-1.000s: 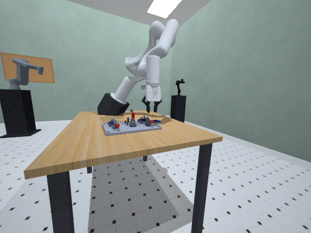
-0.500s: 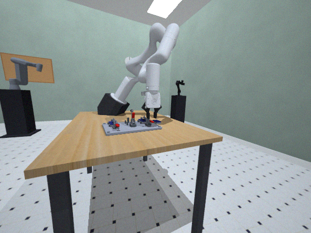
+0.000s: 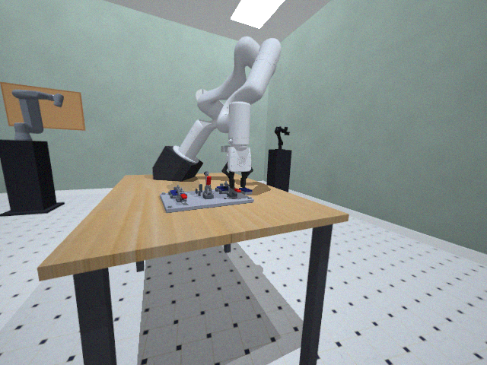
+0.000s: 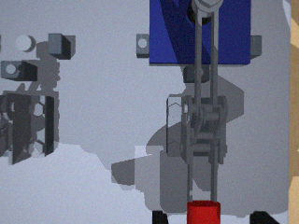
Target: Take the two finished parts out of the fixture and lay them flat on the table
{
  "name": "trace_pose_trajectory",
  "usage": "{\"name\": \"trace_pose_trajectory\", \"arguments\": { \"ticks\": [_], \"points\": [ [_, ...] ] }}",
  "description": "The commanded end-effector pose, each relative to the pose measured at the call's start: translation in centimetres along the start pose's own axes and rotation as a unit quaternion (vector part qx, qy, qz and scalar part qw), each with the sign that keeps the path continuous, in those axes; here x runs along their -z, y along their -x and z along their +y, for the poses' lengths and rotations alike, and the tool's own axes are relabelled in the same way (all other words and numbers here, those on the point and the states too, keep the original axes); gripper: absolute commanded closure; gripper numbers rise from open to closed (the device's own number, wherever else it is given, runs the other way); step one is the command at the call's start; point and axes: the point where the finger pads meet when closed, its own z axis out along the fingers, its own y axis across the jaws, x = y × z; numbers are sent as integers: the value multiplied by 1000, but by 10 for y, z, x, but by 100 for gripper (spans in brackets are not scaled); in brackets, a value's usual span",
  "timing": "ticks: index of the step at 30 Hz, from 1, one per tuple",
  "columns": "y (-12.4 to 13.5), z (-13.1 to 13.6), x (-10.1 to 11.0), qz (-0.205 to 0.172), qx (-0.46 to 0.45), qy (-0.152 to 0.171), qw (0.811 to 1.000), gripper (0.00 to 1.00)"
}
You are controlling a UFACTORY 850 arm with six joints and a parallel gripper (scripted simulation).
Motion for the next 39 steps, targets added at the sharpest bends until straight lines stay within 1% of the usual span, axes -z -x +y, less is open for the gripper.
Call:
{"name": "trace_pose_trajectory", "arguments": {
  "ticks": [1, 21, 25, 34, 39],
  "points": [
    [1, 0, 0, -1, 0, 0, 1000, 52],
    [1, 0, -1, -1, 0, 0, 1000, 52],
    [1, 0, -6, -1, 0, 0, 1000, 52],
    [1, 0, -23, -1, 0, 0, 1000, 52],
    [1, 0, -27, -1, 0, 0, 1000, 52]
  ]
}}
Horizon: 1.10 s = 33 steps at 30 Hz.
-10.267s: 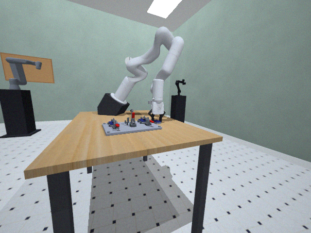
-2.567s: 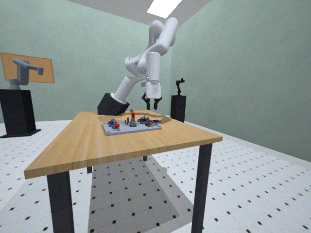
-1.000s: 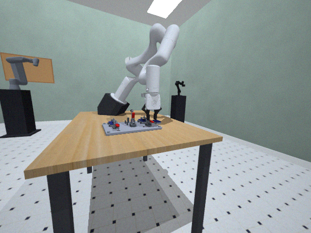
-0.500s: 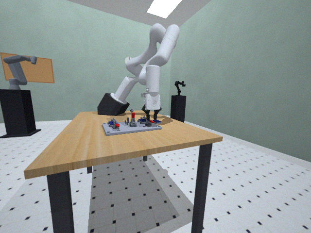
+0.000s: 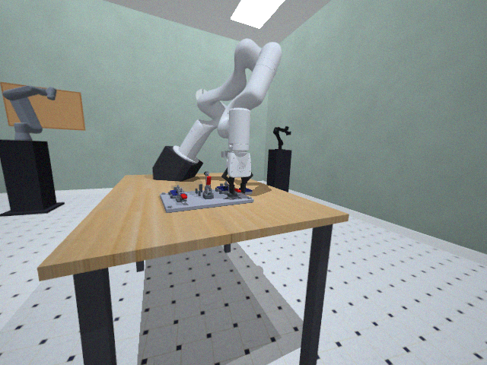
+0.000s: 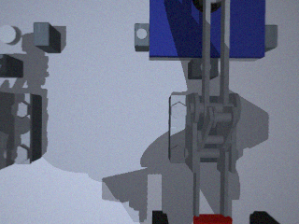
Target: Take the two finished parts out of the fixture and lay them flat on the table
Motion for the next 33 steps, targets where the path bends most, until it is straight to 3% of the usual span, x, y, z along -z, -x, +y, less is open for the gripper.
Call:
{"name": "trace_pose_trajectory", "arguments": {
  "ticks": [1, 19, 20, 33],
  "points": [
    [1, 0, -5, -1, 0, 0, 1000, 52],
    [1, 0, -6, -1, 0, 0, 1000, 52],
    [1, 0, -6, -1, 0, 0, 1000, 100],
    [1, 0, -5, -1, 0, 0, 1000, 100]
  ]
}}
